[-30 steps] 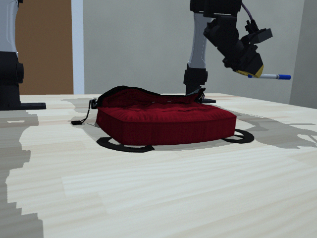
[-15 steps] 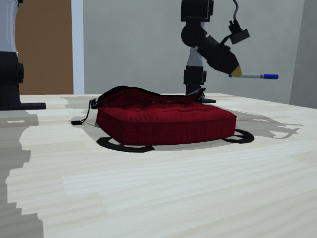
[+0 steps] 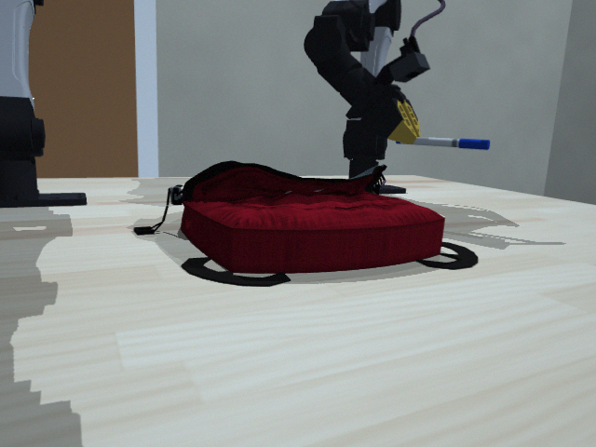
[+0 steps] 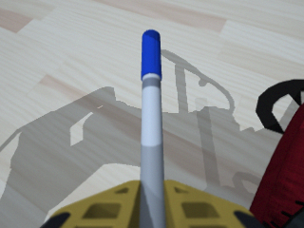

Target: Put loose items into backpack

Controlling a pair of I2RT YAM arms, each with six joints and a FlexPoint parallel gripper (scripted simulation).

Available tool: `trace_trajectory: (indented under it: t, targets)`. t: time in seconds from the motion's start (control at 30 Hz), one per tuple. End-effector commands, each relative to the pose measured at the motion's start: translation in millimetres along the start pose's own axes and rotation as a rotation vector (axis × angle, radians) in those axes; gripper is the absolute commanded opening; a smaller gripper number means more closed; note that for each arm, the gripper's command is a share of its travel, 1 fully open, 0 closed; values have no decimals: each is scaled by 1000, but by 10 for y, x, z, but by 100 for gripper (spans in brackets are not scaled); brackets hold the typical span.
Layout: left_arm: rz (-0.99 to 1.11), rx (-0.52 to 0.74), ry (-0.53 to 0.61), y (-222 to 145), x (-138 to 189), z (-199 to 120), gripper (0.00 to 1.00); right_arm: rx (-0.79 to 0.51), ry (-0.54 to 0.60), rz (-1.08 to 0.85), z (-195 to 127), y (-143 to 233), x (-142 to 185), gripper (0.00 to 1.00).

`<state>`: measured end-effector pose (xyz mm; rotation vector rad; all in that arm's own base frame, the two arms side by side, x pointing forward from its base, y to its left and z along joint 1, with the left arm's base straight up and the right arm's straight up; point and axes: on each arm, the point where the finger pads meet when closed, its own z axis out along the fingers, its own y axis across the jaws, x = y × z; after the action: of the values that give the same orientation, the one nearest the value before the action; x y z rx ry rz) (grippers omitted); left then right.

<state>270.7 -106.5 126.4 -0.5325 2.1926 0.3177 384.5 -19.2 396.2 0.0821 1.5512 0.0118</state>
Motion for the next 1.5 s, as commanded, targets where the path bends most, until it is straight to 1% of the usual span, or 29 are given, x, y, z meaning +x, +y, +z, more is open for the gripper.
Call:
trace_trajectory:
  t: [0.0, 0.23, 0.3, 0.67, 0.77, 0.8, 0.87, 0.93, 1.37, 1.43, 1.47]
  targets:
    - [97, 203, -4, -258, 14, -121, 6, -5, -13, -3, -3, -4, -62, 90]
    - [265, 415, -11, -463, 152, -306, 6, -5, -13, -3, -3, -4, -62, 90]
    - [265, 415, -11, -463, 152, -306, 6, -5, -13, -3, -3, -4, -62, 90]
    - [534, 762, -27, -818, 376, -632, 6, -5, -15, -3, -3, -4, -67, 90]
    - [625, 844, -14, -919, 501, -673, 6, -5, -15, -3, -3, -4, -67, 90]
    - [633, 888, -34, -1005, 424, -765, 6, -5, -15, -3, -3, -4, -67, 90]
    - [633, 888, -34, -1005, 424, -765, 6, -5, -15, -3, -3, -4, -67, 90]
    - [671, 961, -52, -1108, 400, -868, 6, -5, -17, -3, -3, -3, -73, 90]
    - [1001, 1364, -71, -1523, 687, -1244, 6, -5, -17, -3, -3, -3, -73, 90]
    - [1001, 1364, -71, -1523, 687, -1244, 6, -5, -17, -3, -3, -3, -73, 90]
    - [1035, 1390, -50, -1527, 748, -1252, 6, -5, -20, -3, -3, -3, -78, 90]
